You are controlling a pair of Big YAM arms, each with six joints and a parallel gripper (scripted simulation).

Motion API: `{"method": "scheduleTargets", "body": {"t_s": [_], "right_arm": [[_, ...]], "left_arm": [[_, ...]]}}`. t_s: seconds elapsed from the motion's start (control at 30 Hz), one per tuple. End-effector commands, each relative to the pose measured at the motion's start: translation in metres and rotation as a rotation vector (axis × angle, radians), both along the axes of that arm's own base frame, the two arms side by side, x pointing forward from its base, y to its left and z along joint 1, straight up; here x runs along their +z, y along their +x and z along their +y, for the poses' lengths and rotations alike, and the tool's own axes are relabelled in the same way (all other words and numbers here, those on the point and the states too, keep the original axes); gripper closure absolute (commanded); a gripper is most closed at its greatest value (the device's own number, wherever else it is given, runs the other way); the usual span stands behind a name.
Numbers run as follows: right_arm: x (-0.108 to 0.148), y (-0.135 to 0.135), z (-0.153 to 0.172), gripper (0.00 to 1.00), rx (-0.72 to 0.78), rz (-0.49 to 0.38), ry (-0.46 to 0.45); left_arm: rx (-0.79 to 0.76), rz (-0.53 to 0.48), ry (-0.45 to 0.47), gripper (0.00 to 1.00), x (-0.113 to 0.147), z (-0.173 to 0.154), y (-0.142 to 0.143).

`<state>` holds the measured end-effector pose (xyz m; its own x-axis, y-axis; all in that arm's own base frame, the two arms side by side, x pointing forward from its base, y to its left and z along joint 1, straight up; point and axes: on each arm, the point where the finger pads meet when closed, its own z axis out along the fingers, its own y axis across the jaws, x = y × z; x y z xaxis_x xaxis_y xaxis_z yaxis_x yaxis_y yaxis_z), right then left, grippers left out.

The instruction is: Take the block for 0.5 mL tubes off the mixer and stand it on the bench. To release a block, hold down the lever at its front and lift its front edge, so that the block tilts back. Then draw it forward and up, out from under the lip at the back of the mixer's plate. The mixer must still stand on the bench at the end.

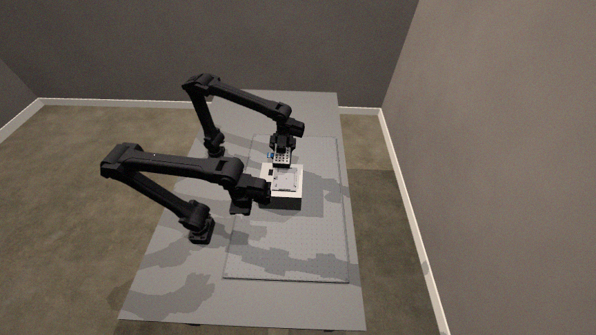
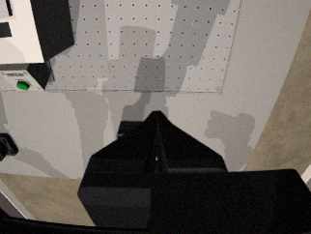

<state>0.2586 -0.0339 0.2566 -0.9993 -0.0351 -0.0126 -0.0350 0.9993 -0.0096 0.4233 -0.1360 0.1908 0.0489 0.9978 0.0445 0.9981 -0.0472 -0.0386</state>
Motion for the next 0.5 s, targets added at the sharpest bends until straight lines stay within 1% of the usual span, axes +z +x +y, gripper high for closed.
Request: {"method": "scheduleTargets", "body": {"t_s": [0.0, 0.13, 0.27, 0.3, 0.47], "right_arm": [[0.010, 0.005, 0.001, 1.00, 0.019, -0.017, -0.002], [0.009, 0.005, 0.001, 1.00, 0.019, -0.017, -0.002], [0.009, 0.005, 0.001, 1.00, 0.019, -0.017, -0.003], [0.009, 0.005, 0.001, 1.00, 0.019, -0.017, -0.003], [0.009, 0.005, 0.001, 1.00, 0.018, -0.017, -0.003]], "left_arm": [[-0.001, -0.113, -0.037, 1.00, 0.045, 0.016, 0.014], [0.004, -0.136, -0.039, 1.00, 0.052, 0.029, 0.018], [0.000, -0.127, -0.045, 1.00, 0.049, 0.032, 0.015], [-0.007, -0.106, -0.044, 1.00, 0.043, 0.027, 0.011], [-0.018, -0.067, -0.025, 1.00, 0.027, 0.039, 0.004]]}}
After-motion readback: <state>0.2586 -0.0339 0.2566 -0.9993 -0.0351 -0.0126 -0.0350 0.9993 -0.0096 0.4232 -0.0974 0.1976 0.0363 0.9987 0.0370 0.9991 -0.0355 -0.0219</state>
